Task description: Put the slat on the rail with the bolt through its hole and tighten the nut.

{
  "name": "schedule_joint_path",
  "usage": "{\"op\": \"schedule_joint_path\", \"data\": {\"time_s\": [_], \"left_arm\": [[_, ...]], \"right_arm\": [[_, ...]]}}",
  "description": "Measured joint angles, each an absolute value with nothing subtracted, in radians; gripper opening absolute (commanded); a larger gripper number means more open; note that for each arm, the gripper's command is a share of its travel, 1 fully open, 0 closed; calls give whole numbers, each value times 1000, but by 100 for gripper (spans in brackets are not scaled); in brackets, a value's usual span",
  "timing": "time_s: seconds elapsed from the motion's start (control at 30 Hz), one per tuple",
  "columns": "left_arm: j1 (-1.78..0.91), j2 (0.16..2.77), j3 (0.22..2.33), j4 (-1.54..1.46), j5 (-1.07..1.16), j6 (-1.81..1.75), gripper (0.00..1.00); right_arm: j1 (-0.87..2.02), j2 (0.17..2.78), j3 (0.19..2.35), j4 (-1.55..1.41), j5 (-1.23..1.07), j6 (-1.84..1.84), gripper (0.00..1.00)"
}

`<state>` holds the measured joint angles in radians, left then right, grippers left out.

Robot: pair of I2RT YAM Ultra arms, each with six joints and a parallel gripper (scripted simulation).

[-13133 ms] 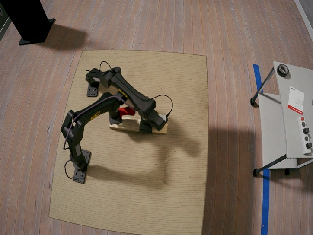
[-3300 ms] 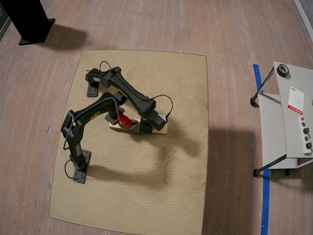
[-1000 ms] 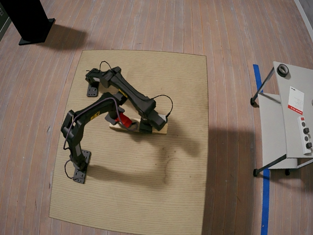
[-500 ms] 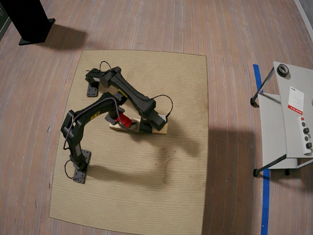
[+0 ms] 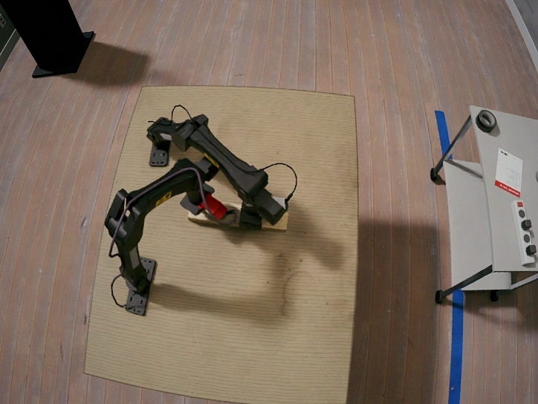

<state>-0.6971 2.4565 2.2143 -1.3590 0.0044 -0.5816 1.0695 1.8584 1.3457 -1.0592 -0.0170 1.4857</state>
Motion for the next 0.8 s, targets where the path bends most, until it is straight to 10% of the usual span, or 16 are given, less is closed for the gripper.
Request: {"op": "schedule_joint_path", "data": {"time_s": [0.8], "left_arm": [[-697, 2457, 2214, -1359, 4, -582, 72]], "right_arm": [[1069, 1858, 1346, -1059, -17, 1486, 11]]}}
